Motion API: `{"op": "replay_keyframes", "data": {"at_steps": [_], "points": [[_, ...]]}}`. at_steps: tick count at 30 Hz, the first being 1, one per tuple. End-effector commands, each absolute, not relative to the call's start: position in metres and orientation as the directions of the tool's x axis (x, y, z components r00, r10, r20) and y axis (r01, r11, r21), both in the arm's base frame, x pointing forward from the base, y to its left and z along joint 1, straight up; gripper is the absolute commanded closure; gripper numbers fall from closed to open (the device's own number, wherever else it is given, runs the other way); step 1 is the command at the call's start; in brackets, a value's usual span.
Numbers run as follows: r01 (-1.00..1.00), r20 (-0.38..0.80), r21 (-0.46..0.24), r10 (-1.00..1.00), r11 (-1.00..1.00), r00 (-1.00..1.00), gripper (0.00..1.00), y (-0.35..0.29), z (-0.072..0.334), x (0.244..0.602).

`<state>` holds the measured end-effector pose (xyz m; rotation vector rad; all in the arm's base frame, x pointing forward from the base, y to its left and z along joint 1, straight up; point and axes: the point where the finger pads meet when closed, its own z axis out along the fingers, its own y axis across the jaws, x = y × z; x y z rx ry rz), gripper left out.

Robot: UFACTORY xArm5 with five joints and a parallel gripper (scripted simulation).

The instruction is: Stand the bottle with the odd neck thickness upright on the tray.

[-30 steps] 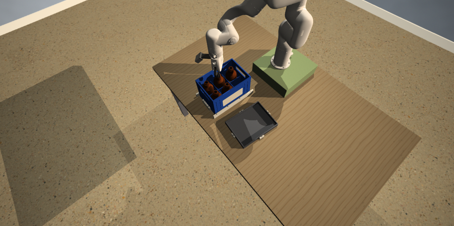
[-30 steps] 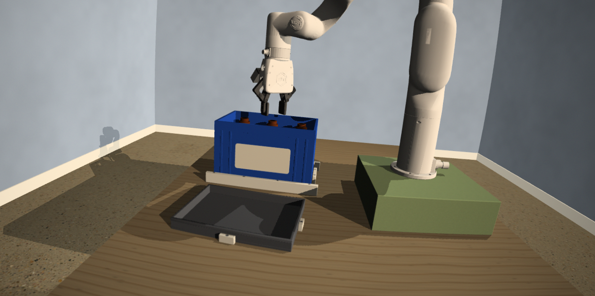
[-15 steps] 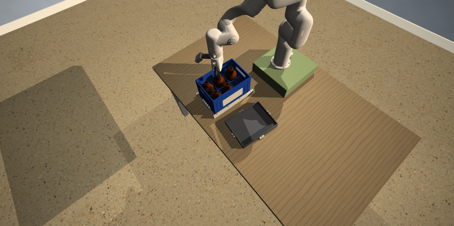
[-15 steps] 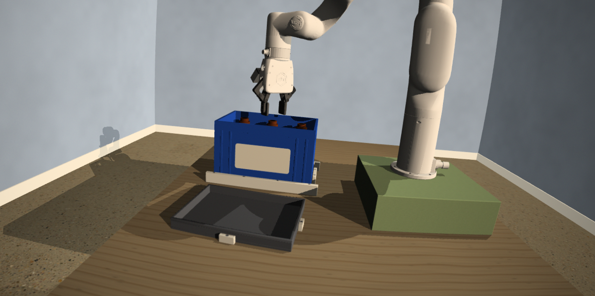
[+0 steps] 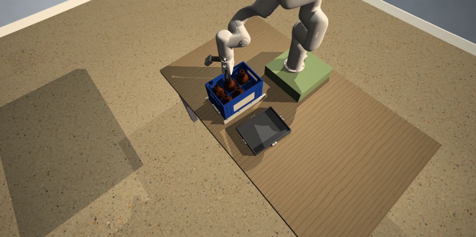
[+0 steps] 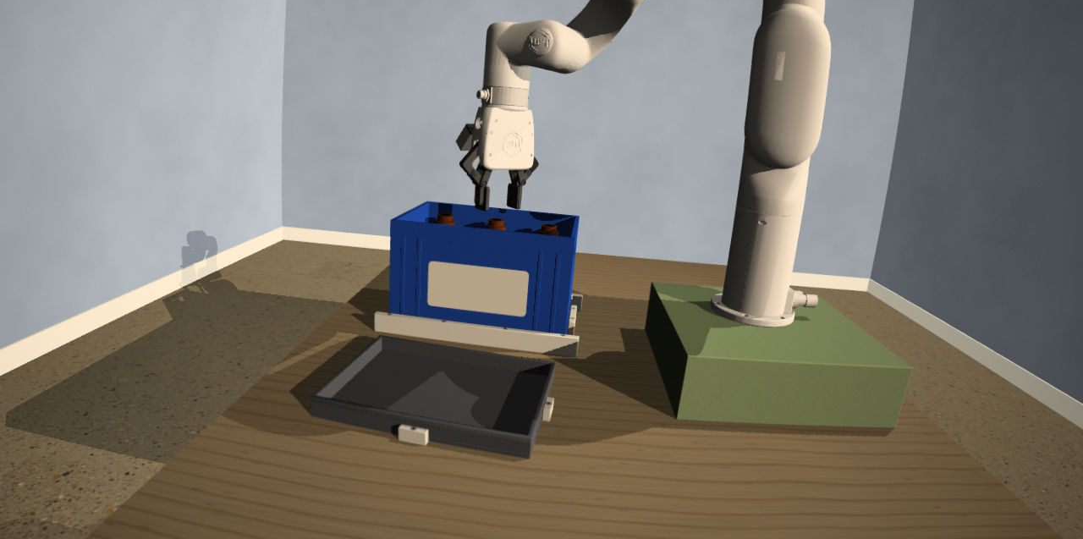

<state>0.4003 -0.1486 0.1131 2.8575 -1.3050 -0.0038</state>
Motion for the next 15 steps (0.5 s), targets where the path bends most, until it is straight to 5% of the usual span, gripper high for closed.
{"op": "replay_keyframes", "data": {"at_steps": [1, 15], "points": [[-0.756, 0.001, -0.001, -0.756, -0.655, 0.655, 0.35, -0.1490, 0.1144, 0.4014], [-0.756, 0.001, -0.001, -0.756, -0.655, 0.655, 0.35, -0.1490, 0.1125, 0.4014]]}}
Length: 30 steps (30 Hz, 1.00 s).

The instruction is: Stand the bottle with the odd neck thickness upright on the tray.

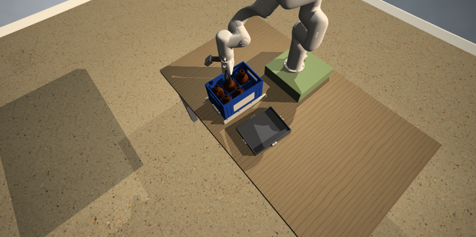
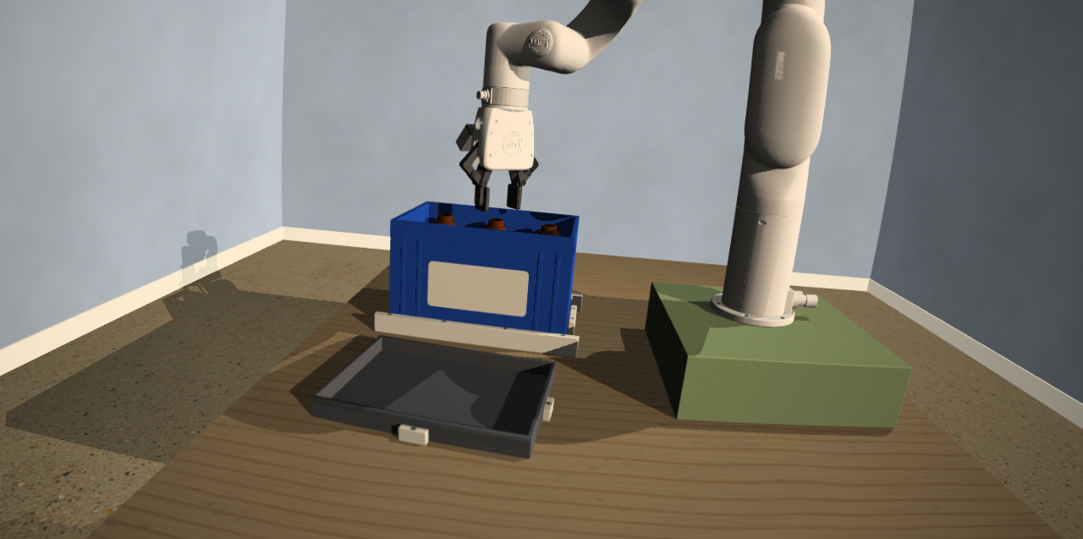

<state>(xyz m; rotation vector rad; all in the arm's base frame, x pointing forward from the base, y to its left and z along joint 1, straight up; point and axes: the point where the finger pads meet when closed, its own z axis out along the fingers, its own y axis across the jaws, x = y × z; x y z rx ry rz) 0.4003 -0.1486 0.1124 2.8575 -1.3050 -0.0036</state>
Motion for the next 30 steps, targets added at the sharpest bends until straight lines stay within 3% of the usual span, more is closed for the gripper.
{"op": "replay_keyframes", "data": {"at_steps": [1, 30], "points": [[-0.756, 0.001, -0.001, -0.756, -0.655, 0.655, 0.35, -0.149, 0.113, 0.401], [-0.756, 0.001, -0.001, -0.756, -0.655, 0.655, 0.35, -0.149, 0.086, 0.401]]}}
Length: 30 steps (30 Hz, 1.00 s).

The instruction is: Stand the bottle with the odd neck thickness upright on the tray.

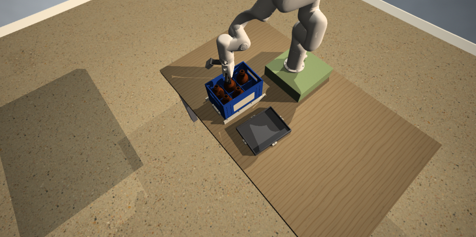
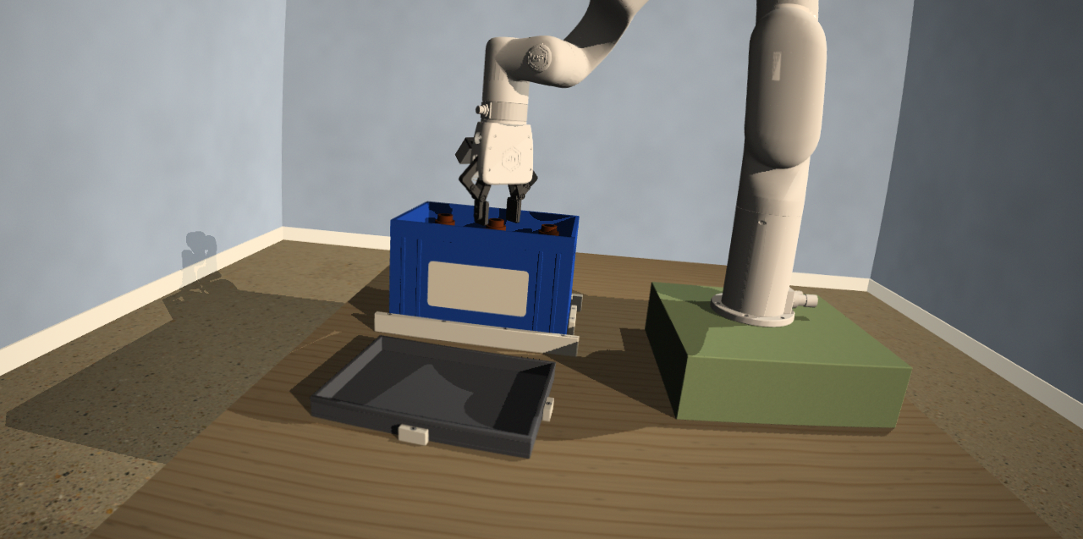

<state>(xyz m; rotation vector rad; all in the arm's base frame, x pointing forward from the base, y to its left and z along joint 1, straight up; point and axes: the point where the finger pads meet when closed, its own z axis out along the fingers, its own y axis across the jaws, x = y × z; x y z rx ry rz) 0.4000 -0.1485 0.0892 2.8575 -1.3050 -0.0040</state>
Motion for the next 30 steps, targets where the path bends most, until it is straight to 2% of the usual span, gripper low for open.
{"op": "replay_keyframes", "data": {"at_steps": [1, 30], "points": [[-0.756, 0.001, -0.001, -0.756, -0.655, 0.655, 0.35, -0.149, 0.084, 0.401], [-0.756, 0.001, -0.001, -0.756, -0.655, 0.655, 0.35, -0.149, 0.074, 0.401]]}}
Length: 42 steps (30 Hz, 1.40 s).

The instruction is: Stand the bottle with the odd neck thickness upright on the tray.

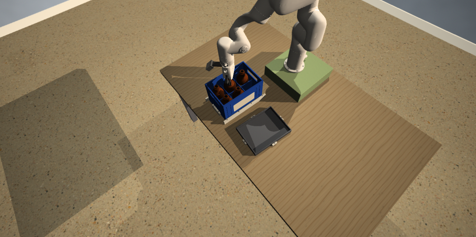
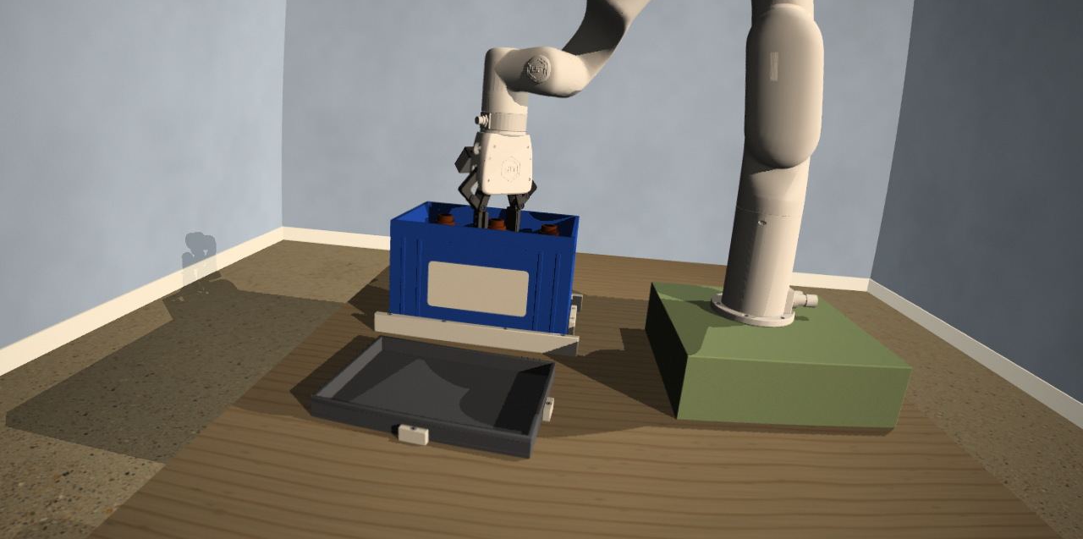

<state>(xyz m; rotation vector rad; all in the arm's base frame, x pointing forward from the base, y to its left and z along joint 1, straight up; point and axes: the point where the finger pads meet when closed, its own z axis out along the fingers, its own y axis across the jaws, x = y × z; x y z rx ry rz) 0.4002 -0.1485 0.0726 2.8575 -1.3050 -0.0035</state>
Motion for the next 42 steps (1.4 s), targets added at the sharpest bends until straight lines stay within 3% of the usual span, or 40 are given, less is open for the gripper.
{"op": "replay_keyframes", "data": {"at_steps": [1, 6, 7, 42], "points": [[-0.756, 0.001, -0.001, -0.756, -0.655, 0.655, 0.35, -0.1489, 0.0738, 0.4014], [-0.756, 0.001, -0.001, -0.756, -0.655, 0.655, 0.35, -0.1489, 0.0738, 0.4014], [-0.756, 0.001, -0.001, -0.756, -0.655, 0.655, 1.00, -0.1489, 0.0738, 0.4014], [-0.756, 0.001, -0.001, -0.756, -0.655, 0.655, 1.00, -0.1489, 0.0738, 0.4014]]}}
